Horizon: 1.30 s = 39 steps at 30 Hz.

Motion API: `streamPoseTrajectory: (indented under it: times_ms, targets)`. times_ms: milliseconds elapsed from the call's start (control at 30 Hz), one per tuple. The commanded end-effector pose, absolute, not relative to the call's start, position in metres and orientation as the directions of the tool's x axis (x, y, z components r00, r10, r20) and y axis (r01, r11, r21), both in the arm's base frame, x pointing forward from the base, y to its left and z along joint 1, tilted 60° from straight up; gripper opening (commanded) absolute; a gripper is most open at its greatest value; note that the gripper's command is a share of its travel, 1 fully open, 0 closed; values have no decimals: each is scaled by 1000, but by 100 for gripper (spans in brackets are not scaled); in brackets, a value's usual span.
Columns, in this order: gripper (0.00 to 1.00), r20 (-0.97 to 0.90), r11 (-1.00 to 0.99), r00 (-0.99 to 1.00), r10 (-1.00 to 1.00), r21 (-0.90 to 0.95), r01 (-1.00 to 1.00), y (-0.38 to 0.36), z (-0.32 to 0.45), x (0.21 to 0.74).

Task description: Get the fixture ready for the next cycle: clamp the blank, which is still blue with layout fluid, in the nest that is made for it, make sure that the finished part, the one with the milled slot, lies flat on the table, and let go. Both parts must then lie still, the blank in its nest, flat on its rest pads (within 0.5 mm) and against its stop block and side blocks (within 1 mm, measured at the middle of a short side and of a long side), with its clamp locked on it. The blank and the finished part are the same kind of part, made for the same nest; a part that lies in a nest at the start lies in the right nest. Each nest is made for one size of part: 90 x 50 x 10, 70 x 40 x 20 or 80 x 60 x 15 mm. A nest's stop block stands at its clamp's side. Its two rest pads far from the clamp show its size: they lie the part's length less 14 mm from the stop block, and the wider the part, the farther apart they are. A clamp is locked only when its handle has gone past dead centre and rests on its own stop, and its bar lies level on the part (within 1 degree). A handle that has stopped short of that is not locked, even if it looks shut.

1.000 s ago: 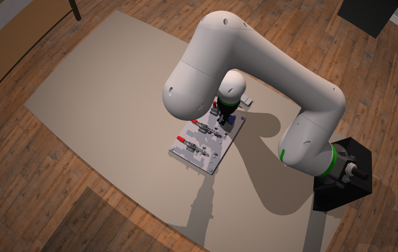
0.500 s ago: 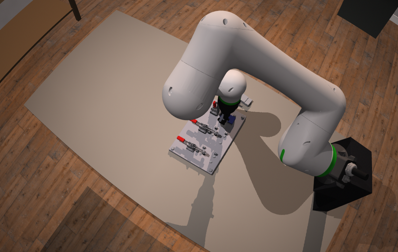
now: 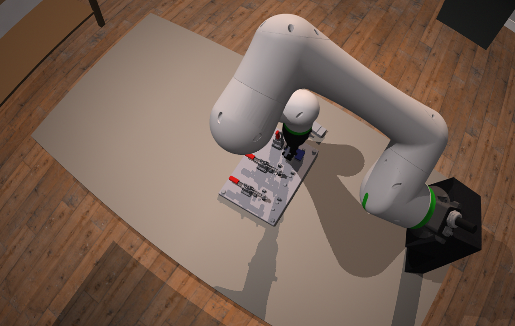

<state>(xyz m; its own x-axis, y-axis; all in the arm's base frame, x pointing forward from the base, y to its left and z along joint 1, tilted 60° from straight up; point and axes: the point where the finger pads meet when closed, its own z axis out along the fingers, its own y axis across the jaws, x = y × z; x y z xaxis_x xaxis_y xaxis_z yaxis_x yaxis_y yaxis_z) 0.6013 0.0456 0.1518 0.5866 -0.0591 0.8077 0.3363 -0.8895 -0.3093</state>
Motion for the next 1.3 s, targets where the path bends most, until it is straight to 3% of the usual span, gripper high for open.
streamPoseTrajectory:
  times_ms: [0, 1267]
  targets:
    - [0, 808, -890, 587, -59, -309, 336, 45, 152, 601]
    - [0, 808, -890, 587, -59, -309, 336, 38, 149, 604]
